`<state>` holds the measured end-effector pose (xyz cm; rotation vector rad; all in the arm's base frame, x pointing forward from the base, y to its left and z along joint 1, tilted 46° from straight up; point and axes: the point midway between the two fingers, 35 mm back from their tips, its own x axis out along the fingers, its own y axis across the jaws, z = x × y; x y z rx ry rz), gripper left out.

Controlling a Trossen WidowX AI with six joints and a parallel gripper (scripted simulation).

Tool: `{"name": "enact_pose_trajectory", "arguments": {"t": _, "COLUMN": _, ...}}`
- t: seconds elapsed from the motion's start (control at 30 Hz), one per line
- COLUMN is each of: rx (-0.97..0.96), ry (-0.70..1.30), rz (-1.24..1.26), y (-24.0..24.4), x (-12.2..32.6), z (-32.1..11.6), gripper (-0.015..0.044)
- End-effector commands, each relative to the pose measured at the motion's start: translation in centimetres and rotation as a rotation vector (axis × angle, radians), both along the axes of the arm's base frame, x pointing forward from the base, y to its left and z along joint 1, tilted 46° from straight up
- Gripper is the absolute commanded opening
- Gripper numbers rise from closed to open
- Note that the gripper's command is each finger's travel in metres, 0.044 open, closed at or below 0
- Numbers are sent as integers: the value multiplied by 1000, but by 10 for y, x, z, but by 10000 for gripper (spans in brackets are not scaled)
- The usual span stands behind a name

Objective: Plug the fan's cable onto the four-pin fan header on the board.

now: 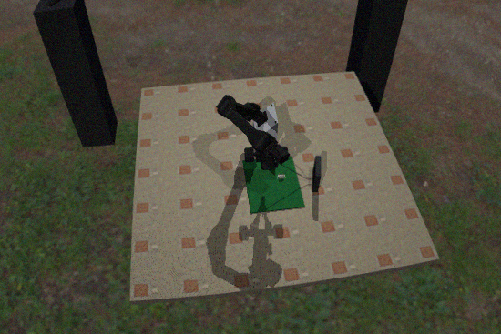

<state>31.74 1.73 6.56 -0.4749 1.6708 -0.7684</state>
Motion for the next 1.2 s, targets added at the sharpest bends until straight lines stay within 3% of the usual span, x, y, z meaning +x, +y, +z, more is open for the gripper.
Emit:
{"name": "enact_pose_trajectory", "arguments": {"t": 0.0, "rx": 15, "ry": 28, "rz": 61, "y": 1, "x": -2, "z": 4, "gripper": 0}}
{"name": "enact_pose_trajectory", "arguments": {"t": 0.7, "rx": 73, "ry": 367, "rz": 687, "y": 3, "x": -17, "z": 4, "gripper": 0}}
{"name": "enact_pose_trajectory", "arguments": {"t": 1.17, "rx": 162, "ry": 351, "rz": 700, "y": -3, "x": -23, "z": -5, "gripper": 0}}
